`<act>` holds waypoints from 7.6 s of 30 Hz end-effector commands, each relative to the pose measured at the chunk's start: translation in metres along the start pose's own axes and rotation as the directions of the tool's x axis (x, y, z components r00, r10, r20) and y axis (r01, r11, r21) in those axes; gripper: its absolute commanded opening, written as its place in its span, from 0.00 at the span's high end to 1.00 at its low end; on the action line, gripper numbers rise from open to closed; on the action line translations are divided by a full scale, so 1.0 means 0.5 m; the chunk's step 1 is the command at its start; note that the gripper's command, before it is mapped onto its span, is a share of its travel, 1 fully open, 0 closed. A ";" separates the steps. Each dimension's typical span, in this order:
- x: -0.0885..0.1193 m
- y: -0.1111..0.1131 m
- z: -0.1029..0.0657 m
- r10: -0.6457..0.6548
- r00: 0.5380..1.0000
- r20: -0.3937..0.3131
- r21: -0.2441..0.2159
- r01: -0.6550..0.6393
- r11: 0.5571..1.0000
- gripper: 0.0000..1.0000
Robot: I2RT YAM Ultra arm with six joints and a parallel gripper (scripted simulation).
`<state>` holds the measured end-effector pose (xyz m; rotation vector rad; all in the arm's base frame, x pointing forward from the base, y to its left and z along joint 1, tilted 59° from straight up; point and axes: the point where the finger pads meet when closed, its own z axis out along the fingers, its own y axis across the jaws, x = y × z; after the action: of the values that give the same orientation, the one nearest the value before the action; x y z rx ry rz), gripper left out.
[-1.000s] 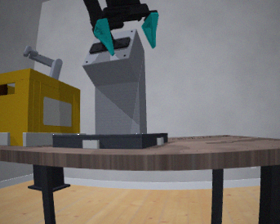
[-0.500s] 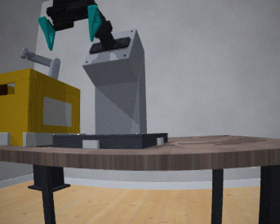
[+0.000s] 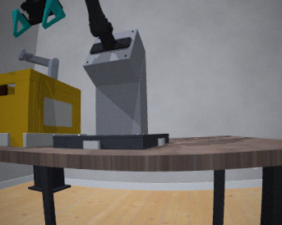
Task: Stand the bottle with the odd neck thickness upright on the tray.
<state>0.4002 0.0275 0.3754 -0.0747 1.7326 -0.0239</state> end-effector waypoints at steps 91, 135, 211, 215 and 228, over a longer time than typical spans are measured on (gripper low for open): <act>0.230 -0.250 -0.010 0.660 0.713 -0.236 0.237 -0.616 0.751 1.00; 0.230 -0.250 -0.010 0.660 0.713 -0.236 0.237 -0.616 0.751 0.39; 0.259 -0.244 0.082 0.652 0.722 -0.232 0.218 -0.615 0.758 0.39; 0.260 -0.244 0.083 0.652 0.721 -0.233 0.218 -0.615 0.758 0.39; 0.260 -0.244 0.083 0.652 0.721 -0.233 0.218 -0.615 0.758 0.39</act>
<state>0.4201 -0.1011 0.2248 0.6882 2.0258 0.3932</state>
